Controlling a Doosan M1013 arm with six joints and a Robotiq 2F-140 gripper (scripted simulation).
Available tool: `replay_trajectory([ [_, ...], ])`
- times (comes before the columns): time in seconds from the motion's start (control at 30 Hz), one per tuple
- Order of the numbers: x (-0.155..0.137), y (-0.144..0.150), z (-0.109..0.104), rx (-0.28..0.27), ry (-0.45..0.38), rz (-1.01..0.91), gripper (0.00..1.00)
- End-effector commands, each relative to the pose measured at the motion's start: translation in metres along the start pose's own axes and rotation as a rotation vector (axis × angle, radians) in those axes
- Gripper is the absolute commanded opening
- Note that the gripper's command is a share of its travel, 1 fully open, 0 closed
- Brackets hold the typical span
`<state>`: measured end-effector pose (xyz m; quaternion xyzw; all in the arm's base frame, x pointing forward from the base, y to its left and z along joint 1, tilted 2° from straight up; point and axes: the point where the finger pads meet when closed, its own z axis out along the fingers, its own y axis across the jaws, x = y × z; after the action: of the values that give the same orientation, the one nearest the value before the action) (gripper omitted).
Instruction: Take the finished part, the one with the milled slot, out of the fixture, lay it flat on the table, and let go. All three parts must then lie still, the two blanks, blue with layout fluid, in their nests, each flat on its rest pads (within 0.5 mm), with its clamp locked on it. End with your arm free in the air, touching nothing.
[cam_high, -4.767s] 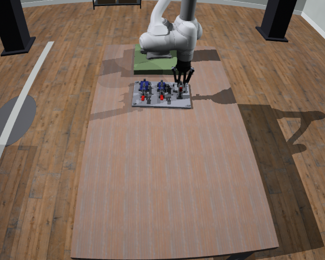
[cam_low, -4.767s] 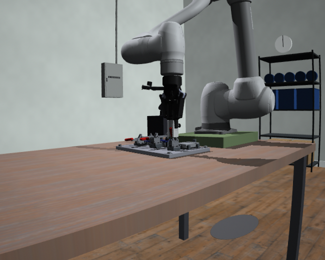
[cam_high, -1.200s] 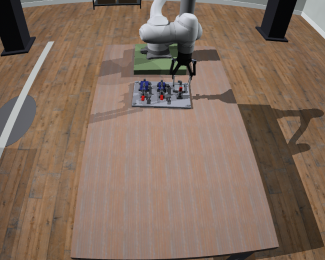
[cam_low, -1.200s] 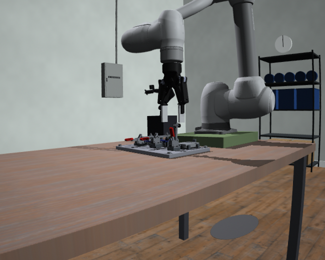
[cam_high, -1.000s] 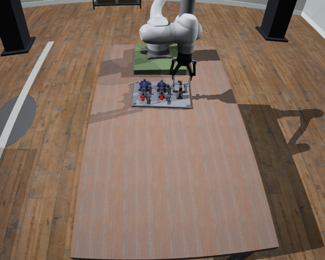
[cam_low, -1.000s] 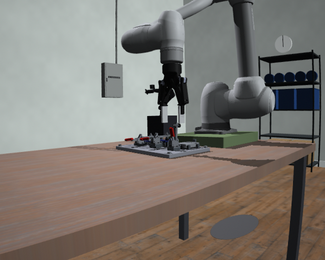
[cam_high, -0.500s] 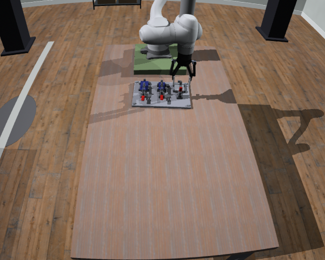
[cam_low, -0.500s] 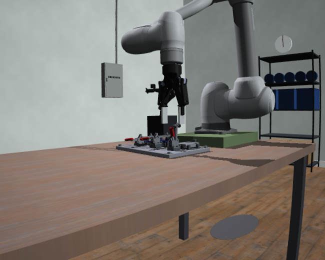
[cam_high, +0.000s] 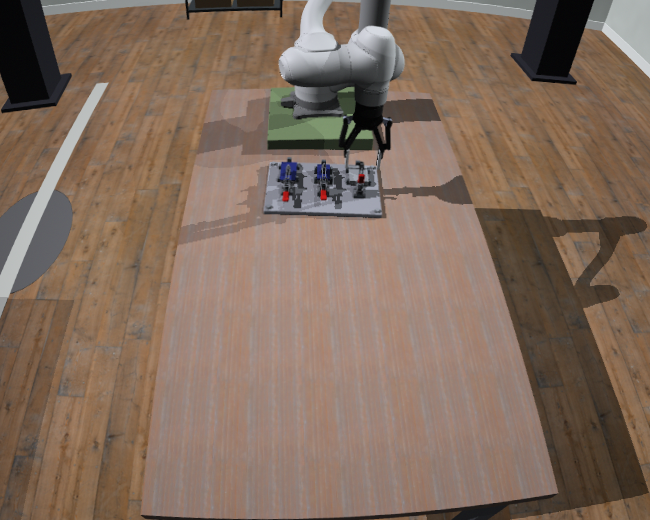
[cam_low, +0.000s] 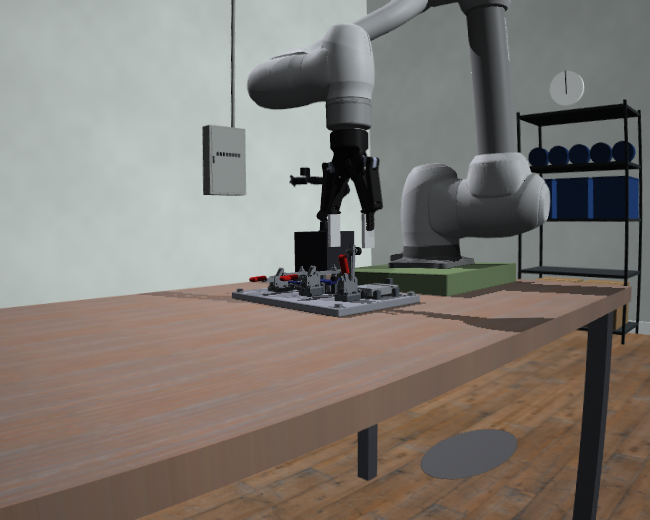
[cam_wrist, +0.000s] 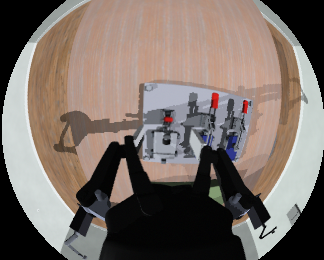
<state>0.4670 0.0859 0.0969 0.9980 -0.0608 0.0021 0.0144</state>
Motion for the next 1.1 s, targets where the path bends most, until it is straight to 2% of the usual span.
replay_trajectory([
  [0.0, -0.006, 0.0, 0.0, 0.0, 0.0, 0.0, 0.58],
  [0.63, -0.058, 0.0, 0.0, 0.0, 0.0, 0.0, 0.58],
  [1.07, -0.068, 0.0, 0.0, 0.0, 0.0, 0.0, 0.58],
])
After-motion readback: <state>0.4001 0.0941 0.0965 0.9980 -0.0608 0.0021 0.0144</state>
